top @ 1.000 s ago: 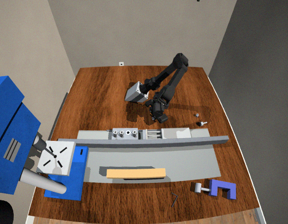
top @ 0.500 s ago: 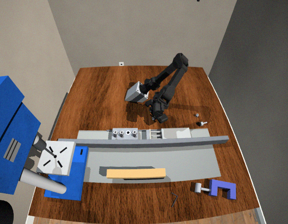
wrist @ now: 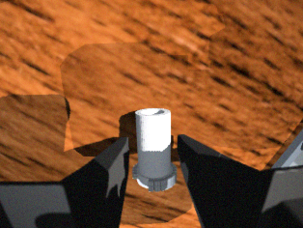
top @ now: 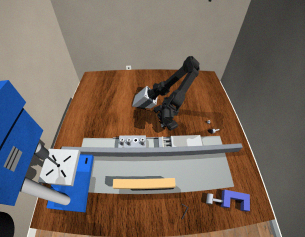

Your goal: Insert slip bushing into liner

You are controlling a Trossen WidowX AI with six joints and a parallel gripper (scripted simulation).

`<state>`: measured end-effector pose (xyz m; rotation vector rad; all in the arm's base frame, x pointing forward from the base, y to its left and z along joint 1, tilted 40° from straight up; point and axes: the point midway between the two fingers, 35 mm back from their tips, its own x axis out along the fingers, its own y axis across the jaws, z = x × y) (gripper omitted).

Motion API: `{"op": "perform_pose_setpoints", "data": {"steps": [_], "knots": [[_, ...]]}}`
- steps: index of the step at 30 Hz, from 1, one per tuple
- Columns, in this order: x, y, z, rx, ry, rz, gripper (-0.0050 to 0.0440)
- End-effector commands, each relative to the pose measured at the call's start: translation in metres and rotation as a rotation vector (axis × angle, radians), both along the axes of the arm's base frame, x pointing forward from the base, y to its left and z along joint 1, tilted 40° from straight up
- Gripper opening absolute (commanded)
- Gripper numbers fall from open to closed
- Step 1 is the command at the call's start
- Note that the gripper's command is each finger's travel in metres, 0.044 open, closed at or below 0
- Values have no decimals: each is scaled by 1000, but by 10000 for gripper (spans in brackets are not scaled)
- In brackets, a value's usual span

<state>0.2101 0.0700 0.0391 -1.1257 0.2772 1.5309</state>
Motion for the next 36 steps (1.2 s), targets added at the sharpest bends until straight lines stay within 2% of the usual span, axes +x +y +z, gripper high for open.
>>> {"op": "perform_pose_setpoints", "data": {"steps": [1, 2, 3, 16, 18, 19, 21, 31, 33, 34, 36], "knots": [[2, 0, 2, -2, -11, -1, 155], [2, 0, 2, -2, -11, -1, 155], [2, 0, 2, -2, -11, -1, 175], [6, -8, 9, -12, -24, -1, 175], [7, -24, 25, -22, -25, -2, 175], [15, -37, 35, -41, -73, -3, 175], [16, -45, 43, -48, -84, -3, 175], [3, -73, 76, -45, -63, -1, 175], [3, -73, 76, -45, -63, -1, 175], [-6, -71, 81, -23, -21, 0, 175], [-9, -77, 90, -23, -29, 0, 175]]}}
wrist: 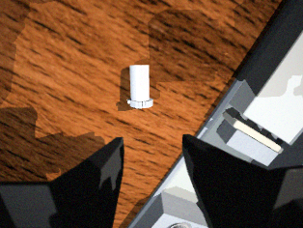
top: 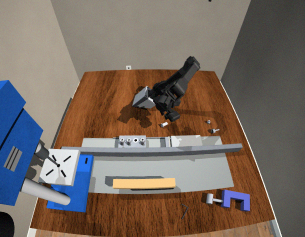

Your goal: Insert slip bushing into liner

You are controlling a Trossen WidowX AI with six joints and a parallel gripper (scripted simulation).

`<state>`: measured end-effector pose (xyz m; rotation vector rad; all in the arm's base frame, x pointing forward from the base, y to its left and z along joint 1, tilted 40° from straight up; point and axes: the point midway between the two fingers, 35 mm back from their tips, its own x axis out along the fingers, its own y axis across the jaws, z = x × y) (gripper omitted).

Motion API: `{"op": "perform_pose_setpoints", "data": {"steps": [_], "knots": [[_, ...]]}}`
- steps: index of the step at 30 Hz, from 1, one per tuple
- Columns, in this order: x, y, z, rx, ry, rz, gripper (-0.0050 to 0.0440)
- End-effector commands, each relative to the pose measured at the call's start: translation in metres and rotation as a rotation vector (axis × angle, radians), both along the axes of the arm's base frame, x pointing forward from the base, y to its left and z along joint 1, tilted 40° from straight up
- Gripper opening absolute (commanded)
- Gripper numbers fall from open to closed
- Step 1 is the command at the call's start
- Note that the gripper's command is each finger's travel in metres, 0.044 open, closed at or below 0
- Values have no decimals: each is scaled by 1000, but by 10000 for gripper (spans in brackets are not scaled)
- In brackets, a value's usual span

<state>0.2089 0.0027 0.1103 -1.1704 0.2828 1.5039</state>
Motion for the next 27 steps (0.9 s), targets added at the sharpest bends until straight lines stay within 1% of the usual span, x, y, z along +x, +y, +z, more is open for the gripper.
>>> {"op": "perform_pose_setpoints", "data": {"steps": [1, 27], "knots": [[-10, -11, 22, 13, 12, 9, 175], [-13, -10, 22, 24, 24, 8, 175]]}}
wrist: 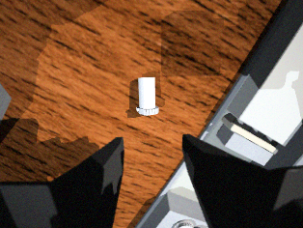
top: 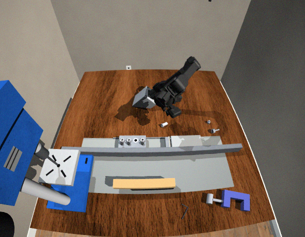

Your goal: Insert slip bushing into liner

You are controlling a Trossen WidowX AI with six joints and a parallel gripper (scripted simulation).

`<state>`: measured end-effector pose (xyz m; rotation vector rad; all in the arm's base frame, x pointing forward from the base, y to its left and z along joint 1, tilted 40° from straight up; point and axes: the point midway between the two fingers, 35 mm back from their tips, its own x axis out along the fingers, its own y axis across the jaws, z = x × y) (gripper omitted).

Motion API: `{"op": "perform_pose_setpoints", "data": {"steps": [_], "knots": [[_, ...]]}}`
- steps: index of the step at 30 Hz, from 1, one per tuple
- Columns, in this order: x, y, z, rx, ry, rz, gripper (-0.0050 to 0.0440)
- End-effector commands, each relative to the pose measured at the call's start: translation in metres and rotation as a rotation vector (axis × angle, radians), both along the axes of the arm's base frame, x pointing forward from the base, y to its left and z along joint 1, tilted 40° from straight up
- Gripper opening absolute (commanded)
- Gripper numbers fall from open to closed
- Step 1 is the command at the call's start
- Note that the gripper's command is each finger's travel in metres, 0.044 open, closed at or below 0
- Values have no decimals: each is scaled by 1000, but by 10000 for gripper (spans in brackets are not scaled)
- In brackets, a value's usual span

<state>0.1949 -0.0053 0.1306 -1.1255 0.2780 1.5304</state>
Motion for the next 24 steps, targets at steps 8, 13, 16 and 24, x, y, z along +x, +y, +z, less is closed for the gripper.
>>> {"op": "perform_pose_setpoints", "data": {"steps": [8, 13, 16, 24], "knots": [[2, -3, 1, 3, 11, -16, 199], [6, 3, -6, 104, 278, -229, 233], [6, 4, -8, 135, 392, -320, 233], [9, 8, -16, 204, 691, -535, 233]]}}
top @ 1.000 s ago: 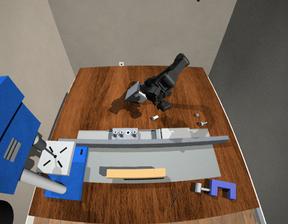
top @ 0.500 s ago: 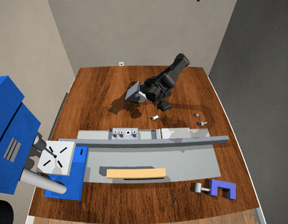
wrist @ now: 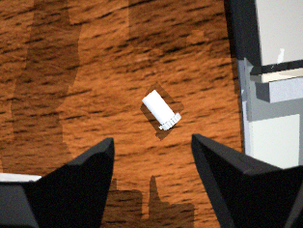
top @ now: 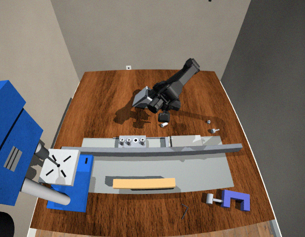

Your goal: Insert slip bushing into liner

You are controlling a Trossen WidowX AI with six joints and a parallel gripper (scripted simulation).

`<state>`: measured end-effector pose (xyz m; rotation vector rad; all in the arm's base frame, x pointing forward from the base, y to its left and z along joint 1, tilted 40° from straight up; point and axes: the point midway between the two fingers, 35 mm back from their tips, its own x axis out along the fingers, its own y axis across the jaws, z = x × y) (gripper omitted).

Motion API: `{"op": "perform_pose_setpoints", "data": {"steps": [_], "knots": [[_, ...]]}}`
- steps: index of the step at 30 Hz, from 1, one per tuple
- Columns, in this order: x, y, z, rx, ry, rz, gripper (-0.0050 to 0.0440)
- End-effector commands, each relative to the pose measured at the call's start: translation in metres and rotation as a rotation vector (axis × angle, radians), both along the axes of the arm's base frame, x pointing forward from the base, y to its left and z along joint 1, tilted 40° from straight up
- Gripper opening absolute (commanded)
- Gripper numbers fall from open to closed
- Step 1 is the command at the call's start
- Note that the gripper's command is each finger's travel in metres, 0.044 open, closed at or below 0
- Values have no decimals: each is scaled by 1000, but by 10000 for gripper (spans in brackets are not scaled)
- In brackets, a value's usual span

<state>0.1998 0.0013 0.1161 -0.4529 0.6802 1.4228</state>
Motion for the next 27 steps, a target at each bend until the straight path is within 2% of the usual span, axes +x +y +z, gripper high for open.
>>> {"op": "perform_pose_setpoints", "data": {"steps": [1, 12, 14, 15, 18, 27], "knots": [[4, 2, -3, 31, 194, -140, 233], [7, 8, -14, 98, 664, -424, 233], [7, 8, -14, 98, 664, -424, 233], [7, 8, -15, 99, 751, -483, 233], [9, 10, -20, 117, 903, -553, 233], [10, 14, -28, 112, 1292, -762, 233]]}}
